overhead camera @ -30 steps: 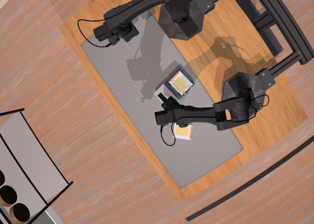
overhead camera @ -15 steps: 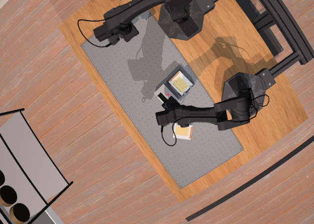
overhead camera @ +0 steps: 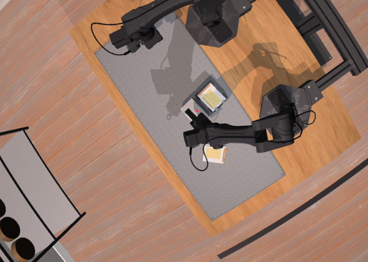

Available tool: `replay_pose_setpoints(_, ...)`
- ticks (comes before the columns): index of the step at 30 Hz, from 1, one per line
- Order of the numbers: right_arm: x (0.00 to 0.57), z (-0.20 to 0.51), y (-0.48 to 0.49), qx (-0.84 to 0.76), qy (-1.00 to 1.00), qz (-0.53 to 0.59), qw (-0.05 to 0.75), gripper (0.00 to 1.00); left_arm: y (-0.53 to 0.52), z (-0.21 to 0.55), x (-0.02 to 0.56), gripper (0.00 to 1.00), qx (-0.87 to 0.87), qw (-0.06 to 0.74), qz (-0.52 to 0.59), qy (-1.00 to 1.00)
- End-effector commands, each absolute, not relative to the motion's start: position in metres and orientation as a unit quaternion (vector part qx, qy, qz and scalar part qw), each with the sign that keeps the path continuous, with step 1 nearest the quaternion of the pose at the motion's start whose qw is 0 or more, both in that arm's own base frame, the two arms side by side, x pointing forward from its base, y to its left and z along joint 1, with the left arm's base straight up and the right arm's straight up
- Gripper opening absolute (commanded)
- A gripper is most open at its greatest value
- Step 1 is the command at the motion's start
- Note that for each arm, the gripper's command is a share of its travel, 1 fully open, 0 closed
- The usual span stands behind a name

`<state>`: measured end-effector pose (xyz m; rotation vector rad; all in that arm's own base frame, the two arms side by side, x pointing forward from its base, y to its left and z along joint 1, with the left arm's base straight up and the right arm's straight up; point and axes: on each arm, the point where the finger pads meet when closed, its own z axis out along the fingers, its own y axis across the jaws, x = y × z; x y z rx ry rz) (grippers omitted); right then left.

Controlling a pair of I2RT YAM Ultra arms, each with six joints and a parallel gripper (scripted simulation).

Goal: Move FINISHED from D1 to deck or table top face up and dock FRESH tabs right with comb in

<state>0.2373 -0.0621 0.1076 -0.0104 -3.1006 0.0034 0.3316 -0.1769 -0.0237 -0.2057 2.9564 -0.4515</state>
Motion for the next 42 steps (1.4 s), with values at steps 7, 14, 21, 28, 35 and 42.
replay_pose_setpoints(7, 0.239, 0.112, -0.063, -0.006, -1.000, 0.000, 0.000, 0.00, -0.147, -0.065, 0.298, 0.00, -0.079, 0.021, -0.091, 0.992)
replay_pose_setpoints(14, 0.239, 0.112, -0.063, -0.006, -1.000, 0.000, 0.000, 0.00, -0.146, -0.066, 0.296, 0.00, -0.079, 0.021, -0.091, 0.992)
replay_pose_setpoints(21, 0.239, 0.112, -0.063, -0.006, -1.000, 0.000, 0.000, 0.00, -0.144, -0.069, 0.294, 0.00, -0.079, 0.021, -0.091, 0.992)
replay_pose_setpoints(28, 0.239, 0.112, -0.063, -0.006, -1.000, 0.000, 0.000, 0.00, -0.143, -0.070, 0.292, 0.00, -0.079, 0.021, -0.091, 0.992)
replay_pose_setpoints(35, 0.239, 0.112, -0.063, -0.006, -1.000, 0.000, 0.000, 0.00, -0.143, -0.072, 0.290, 0.00, -0.079, 0.021, -0.091, 0.992)
replay_pose_setpoints(42, 0.239, 0.112, -0.063, -0.006, -1.000, 0.000, 0.000, 0.00, -0.143, -0.074, 0.287, 0.00, -0.079, 0.021, -0.091, 0.992)
